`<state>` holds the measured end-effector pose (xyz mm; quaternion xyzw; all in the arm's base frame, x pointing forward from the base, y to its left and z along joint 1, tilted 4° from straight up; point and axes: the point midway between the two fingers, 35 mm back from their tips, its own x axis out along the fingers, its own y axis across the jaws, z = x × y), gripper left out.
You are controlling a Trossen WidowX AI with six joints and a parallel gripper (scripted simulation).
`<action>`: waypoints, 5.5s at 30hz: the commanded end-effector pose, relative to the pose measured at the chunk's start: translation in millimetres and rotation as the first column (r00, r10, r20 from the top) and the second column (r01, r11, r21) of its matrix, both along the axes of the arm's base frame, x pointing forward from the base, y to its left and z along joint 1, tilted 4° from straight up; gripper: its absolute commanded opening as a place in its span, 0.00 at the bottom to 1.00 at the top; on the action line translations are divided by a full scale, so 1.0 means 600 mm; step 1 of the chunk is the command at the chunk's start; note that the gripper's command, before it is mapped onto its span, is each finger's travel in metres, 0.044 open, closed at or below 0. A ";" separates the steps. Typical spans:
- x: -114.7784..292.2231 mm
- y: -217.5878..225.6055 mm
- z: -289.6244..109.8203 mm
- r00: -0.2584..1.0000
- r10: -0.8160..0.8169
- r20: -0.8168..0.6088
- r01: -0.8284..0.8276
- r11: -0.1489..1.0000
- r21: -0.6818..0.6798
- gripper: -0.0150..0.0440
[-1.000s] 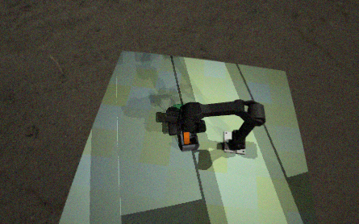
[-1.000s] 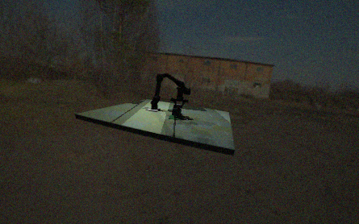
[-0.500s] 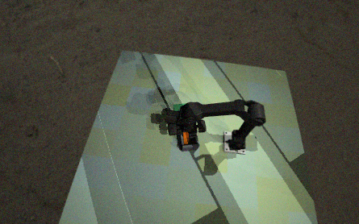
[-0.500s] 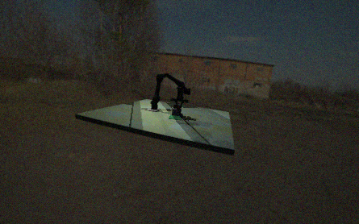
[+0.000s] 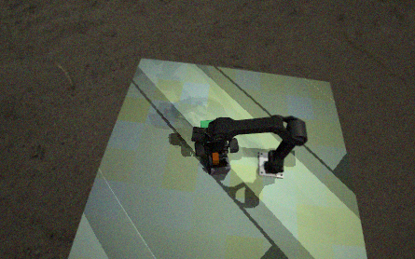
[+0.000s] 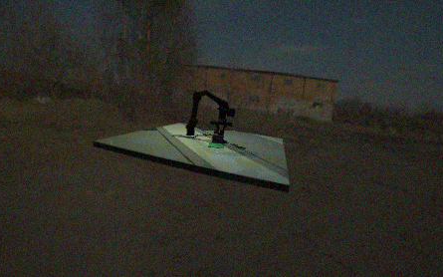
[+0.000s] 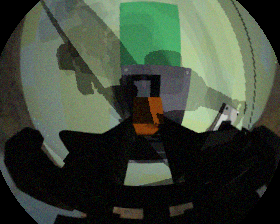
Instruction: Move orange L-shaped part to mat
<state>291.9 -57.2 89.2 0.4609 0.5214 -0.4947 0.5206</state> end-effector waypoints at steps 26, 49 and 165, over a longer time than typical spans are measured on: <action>0.004 0.002 0.079 1.000 0.002 0.004 -0.002 1.000 -0.003 0.25; 0.005 0.004 0.131 1.000 0.002 0.004 -0.002 1.000 -0.003 0.25; 0.000 -0.279 0.010 1.000 0.002 0.004 -0.002 1.000 -0.016 0.25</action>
